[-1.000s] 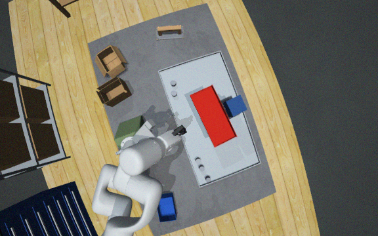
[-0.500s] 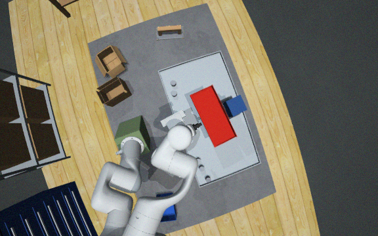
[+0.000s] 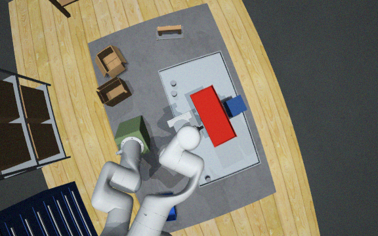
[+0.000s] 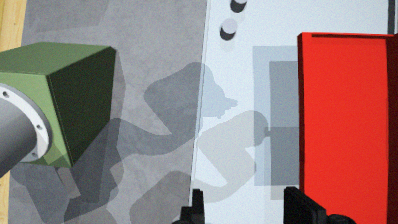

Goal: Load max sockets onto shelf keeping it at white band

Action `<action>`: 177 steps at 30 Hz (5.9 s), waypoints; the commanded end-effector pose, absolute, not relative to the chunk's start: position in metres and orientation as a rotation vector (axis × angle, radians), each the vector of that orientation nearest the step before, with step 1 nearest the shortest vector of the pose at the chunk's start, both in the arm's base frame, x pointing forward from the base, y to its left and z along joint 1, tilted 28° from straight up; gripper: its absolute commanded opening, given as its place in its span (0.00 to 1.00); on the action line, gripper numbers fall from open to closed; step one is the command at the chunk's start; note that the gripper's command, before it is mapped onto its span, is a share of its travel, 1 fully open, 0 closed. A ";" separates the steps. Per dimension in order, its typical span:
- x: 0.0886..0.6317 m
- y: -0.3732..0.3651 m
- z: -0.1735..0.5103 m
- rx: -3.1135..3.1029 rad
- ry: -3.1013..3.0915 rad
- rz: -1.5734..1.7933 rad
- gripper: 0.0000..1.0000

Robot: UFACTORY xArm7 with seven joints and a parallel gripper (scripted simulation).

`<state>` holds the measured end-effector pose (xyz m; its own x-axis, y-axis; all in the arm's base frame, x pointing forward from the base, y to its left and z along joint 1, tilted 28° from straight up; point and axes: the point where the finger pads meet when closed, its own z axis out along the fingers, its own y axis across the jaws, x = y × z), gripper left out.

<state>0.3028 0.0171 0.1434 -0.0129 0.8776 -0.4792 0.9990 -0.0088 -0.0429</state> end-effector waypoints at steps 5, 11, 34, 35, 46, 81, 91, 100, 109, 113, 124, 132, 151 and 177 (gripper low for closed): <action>0.293 -0.059 0.175 1.957 1.949 -0.538 0.61; 0.269 -0.116 0.191 1.959 1.950 -0.542 0.61; 0.224 -0.178 0.200 1.959 1.966 -0.542 0.61; 0.224 -0.179 0.200 1.959 1.966 -0.542 0.61; 0.243 -0.199 0.161 1.959 1.968 -0.539 0.61; 0.289 -0.249 0.066 1.959 1.968 -0.539 0.61; 0.289 -0.251 0.064 1.959 1.968 -0.539 0.61; 0.288 -0.262 0.043 1.959 1.968 -0.539 0.61; 0.288 -0.264 0.040 1.959 1.968 -0.539 0.61; 0.288 -0.264 0.039 1.959 1.968 -0.539 0.61; 0.288 -0.275 0.019 1.959 1.968 -0.539 0.61; 0.288 -0.278 0.013 1.959 1.968 -0.539 0.61; 0.287 -0.287 -0.003 1.959 1.968 -0.539 0.61; 0.287 -0.289 -0.007 1.959 1.968 -0.539 0.00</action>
<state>0.2862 -0.2890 -0.0073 -0.0151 0.8818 -0.4714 0.9989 -0.0080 -0.0470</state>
